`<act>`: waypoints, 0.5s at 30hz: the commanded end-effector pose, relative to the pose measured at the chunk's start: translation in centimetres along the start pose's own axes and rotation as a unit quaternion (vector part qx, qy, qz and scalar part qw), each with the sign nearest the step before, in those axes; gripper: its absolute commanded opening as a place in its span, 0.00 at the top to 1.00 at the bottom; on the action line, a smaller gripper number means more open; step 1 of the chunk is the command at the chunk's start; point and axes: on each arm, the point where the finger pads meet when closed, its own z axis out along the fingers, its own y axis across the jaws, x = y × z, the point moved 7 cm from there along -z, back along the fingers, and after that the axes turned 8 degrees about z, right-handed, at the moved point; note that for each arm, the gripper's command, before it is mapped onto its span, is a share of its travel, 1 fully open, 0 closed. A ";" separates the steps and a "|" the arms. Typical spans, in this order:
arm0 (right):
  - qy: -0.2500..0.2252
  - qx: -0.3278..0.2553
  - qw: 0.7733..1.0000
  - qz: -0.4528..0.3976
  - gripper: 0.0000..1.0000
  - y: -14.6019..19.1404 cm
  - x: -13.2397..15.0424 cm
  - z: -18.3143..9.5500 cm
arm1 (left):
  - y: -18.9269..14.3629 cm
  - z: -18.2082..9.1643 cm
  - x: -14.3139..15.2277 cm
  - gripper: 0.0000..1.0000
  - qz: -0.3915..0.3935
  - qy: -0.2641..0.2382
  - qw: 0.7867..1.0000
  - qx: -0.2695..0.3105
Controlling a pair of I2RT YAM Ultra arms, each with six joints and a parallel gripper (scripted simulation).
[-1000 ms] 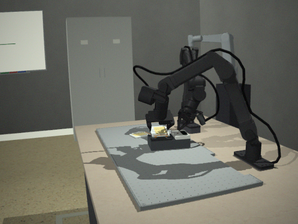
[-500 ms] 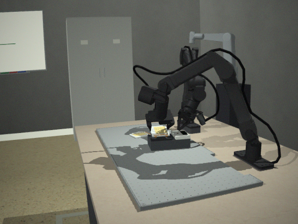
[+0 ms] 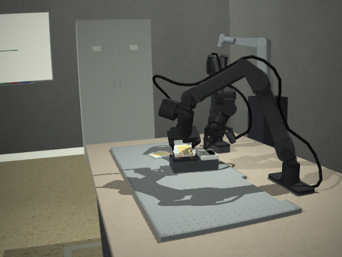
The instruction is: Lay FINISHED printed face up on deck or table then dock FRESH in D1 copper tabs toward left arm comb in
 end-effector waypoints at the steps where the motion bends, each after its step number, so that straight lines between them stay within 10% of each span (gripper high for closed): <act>1: -0.090 -0.085 0.991 -0.051 1.00 4.5 -4.0 2.2 | 0.6 -1.5 -2.1 1.00 0.022 -0.020 0.999 -0.020; 15: -0.090 -0.085 0.991 -0.051 1.00 4.5 -4.0 2.2 | 0.7 -1.8 -2.4 1.00 0.026 -0.023 0.999 -0.025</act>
